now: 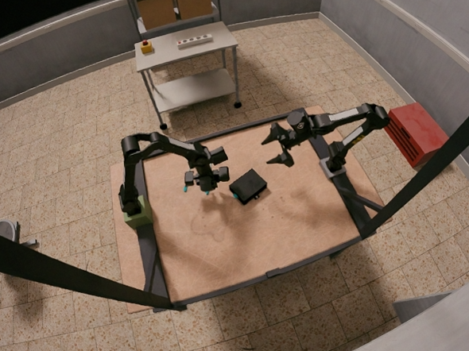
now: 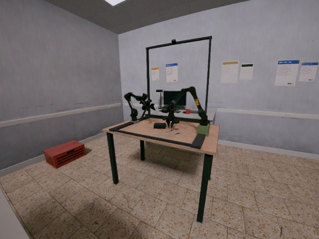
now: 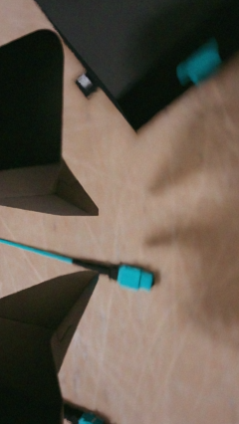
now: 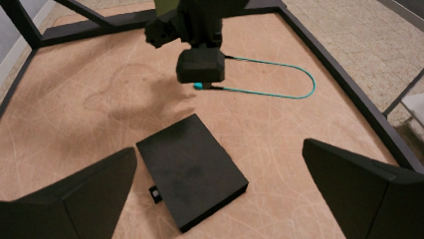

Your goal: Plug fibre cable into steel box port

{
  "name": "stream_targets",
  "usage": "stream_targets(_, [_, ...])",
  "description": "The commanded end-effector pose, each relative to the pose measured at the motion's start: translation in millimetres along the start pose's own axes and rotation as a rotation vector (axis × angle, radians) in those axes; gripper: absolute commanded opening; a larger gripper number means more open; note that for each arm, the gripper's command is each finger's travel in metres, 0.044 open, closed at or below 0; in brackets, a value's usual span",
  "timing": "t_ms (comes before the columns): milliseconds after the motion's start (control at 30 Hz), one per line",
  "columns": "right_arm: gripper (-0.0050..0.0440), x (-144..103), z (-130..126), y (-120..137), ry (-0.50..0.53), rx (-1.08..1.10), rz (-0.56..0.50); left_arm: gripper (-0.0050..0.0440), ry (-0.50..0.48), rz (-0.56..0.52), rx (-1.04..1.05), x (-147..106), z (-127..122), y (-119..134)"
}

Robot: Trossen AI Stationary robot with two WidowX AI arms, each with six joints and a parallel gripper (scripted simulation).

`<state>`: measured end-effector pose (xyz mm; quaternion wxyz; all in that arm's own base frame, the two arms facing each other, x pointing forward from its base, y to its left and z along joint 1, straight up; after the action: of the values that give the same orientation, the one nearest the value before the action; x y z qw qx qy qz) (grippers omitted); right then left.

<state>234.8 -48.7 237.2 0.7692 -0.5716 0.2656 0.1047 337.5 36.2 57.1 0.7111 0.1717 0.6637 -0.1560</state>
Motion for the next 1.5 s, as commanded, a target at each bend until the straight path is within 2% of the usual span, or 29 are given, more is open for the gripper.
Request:
stream_targets(0, [0.0440,-3.3,1.6,-4.8,-0.007,-0.003,-0.018,0.0146,0.051,-0.055,0.118,9.0,-12.1,0.8])
stream_targets(267, [0.0440,-3.3,1.6,-4.8,-0.007,-0.003,-0.018,0.0146,0.049,-0.048,0.154,7.1,-9.2,1.7])
stream_targets(600, [0.0440,-3.3,1.6,-4.8,-0.007,-0.003,-0.018,0.0146,0.056,-0.053,0.152,29.6,-14.4,-3.3])
stream_targets(867, [0.0440,-3.3,1.6,-4.8,-0.007,-0.003,-0.018,0.0146,0.050,-0.049,0.151,29.5,-12.6,-2.1])
stream_targets(933, [0.0440,-3.3,1.6,-4.8,-0.007,-0.003,-0.018,0.0106,0.050,-0.049,0.151,29.5,-12.6,-2.1])
stream_targets(967, [0.0440,-3.3,1.6,-4.8,-0.007,-0.003,-0.018,0.0106,0.050,-0.049,0.151,29.5,-12.6,-2.1])
stream_targets(1000, [0.0440,-3.3,1.6,-4.8,-0.007,-0.003,-0.018,0.0086,0.051,-0.049,0.151,29.5,-12.7,-2.1])
stream_targets(1067, [0.0440,-3.3,1.6,-4.8,-0.007,-0.003,-0.018,0.0086,0.039,-0.040,0.150,24.8,-11.3,-0.6])
stream_targets(1100, [0.0440,-3.3,1.6,-4.8,-0.007,-0.003,-0.018,0.0066,0.039,-0.040,0.150,24.8,-11.3,-0.6])
stream_targets(1167, [0.0440,-3.3,1.6,-4.8,-0.007,-0.003,-0.018,0.0066,0.039,-0.040,0.150,24.8,-11.3,-0.6])
stream_targets(1200, [0.0440,-3.3,1.6,-4.8,-0.007,-0.003,-0.018,0.0046,0.039,-0.040,0.150,24.8,-11.3,-0.6])
stream_targets(1333, [0.0440,-3.3,1.6,-4.8,-0.007,-0.003,-0.018,0.0046,0.039,-0.040,0.150,24.8,-11.3,-0.6])
stream_targets(1467, [0.0440,-3.3,1.6,-4.8,-0.007,-0.003,-0.018,0.0019,0.039,-0.040,0.150,24.8,-11.3,-0.6])
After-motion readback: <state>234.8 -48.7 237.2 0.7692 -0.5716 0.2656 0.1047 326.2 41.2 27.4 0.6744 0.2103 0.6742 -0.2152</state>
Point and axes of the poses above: on each arm, the point midway between the two fingers, 35 mm back from their tips, its own x axis out along the fingers, its own z axis across the jaws, y = z × x, the point moved 9 cm from there along -x, back along the fingers, and after that the axes turned 14 degrees about x, right-handed, at the moved point
